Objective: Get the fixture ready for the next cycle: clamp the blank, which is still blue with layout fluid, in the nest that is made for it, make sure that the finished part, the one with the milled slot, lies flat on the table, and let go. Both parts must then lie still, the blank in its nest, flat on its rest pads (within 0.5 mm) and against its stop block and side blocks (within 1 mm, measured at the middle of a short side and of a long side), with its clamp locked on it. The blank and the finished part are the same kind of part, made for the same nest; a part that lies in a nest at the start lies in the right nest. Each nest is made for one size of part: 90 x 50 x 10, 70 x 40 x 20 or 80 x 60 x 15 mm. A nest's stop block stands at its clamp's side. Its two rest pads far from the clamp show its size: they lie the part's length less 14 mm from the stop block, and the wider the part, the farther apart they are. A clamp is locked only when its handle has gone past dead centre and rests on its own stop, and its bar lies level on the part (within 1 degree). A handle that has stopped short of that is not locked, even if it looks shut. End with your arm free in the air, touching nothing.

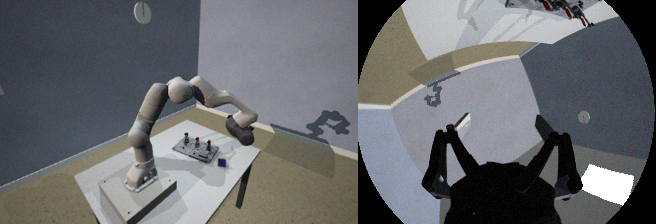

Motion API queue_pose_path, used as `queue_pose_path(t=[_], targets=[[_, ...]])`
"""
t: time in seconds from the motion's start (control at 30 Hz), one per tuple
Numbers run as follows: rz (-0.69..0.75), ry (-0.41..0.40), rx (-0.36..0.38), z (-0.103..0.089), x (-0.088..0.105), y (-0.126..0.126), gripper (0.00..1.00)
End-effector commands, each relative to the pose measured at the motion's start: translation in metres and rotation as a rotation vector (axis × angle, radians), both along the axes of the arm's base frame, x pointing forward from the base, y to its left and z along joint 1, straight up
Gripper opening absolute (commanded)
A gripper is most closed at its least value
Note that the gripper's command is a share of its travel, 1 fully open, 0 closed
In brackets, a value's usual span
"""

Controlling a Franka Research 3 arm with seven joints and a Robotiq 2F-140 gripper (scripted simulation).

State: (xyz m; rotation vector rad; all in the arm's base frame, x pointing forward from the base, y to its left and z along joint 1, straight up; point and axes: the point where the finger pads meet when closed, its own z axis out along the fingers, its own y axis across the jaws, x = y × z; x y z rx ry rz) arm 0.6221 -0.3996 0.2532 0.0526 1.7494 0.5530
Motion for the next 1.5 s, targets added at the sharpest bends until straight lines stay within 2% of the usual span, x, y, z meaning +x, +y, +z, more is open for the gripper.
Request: queue_pose_path(t=[0.0, 0.57, 0.63, 0.7, 0.83, 0.87, 1.13, 1.17, 1.47], targets=[[0.0, 0.0, 0.0, 0.0, 0.0, 0.0, 1.0], [0.001, 0.001, 0.0, 0.0, 0.0, 0.0, 1.0], [0.024, 0.034, 0.009, -0.005, -0.001, 0.012, 1.0], [0.088, 0.139, 0.031, -0.021, -0.005, 0.044, 1.0], [0.088, 0.139, 0.031, -0.021, -0.005, 0.044, 1.0], [0.133, 0.223, 0.043, -0.034, -0.011, 0.068, 1.0], [0.133, 0.223, 0.043, -0.034, -0.011, 0.068, 1.0], [0.182, 0.327, 0.05, -0.048, -0.02, 0.094, 1.0], [0.182, 0.327, 0.05, -0.048, -0.02, 0.094, 1.0]])
